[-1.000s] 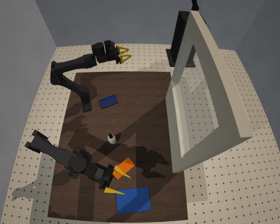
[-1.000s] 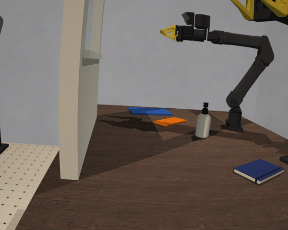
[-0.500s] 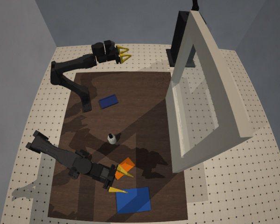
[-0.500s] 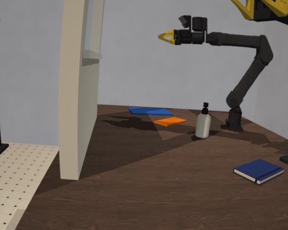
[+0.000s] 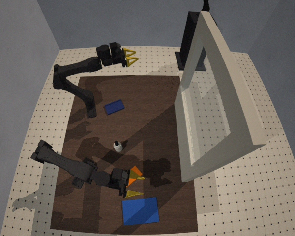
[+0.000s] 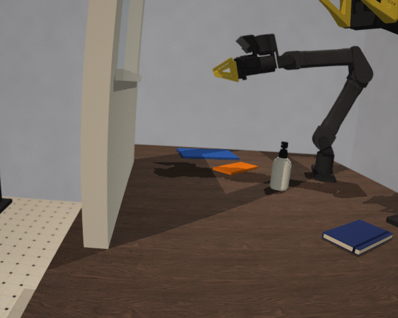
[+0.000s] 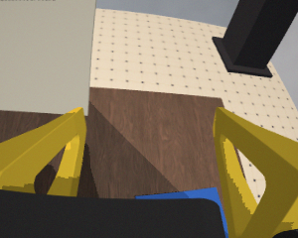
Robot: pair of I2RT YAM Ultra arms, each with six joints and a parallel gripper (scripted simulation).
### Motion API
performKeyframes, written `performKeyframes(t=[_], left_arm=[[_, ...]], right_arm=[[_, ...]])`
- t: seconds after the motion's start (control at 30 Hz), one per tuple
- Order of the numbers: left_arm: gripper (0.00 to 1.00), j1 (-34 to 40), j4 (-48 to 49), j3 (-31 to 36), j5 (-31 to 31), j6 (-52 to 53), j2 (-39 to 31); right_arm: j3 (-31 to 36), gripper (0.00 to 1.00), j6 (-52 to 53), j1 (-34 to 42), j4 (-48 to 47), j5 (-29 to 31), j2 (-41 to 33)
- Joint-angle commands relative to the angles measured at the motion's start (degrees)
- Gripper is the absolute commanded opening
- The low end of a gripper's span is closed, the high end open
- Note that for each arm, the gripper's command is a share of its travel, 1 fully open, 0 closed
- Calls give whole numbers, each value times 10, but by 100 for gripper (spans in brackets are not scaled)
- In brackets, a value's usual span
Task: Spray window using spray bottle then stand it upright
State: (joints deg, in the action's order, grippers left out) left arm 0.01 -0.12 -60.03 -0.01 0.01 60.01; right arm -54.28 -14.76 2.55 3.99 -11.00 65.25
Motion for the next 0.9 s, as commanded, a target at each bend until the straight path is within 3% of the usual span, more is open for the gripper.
performKeyframes(t=[0.0,0.17,0.2,0.6,0.73,0.87], left_arm=[[65,-4,0,13,5,-3,-10],[65,-4,0,13,5,-3,-10],[65,-4,0,13,5,-3,-10],[65,-4,0,13,5,-3,-10],[65,-4,0,13,5,-3,-10],[65,-4,0,13,5,-3,-10]], right_arm=[[9,69,-53,11,17,-42,12],[0,69,-82,18,20,-58,22],[30,69,-92,18,27,-68,25],[73,69,-219,40,67,-165,68],[61,69,-241,45,68,-177,75],[102,69,-285,50,89,-215,89]])
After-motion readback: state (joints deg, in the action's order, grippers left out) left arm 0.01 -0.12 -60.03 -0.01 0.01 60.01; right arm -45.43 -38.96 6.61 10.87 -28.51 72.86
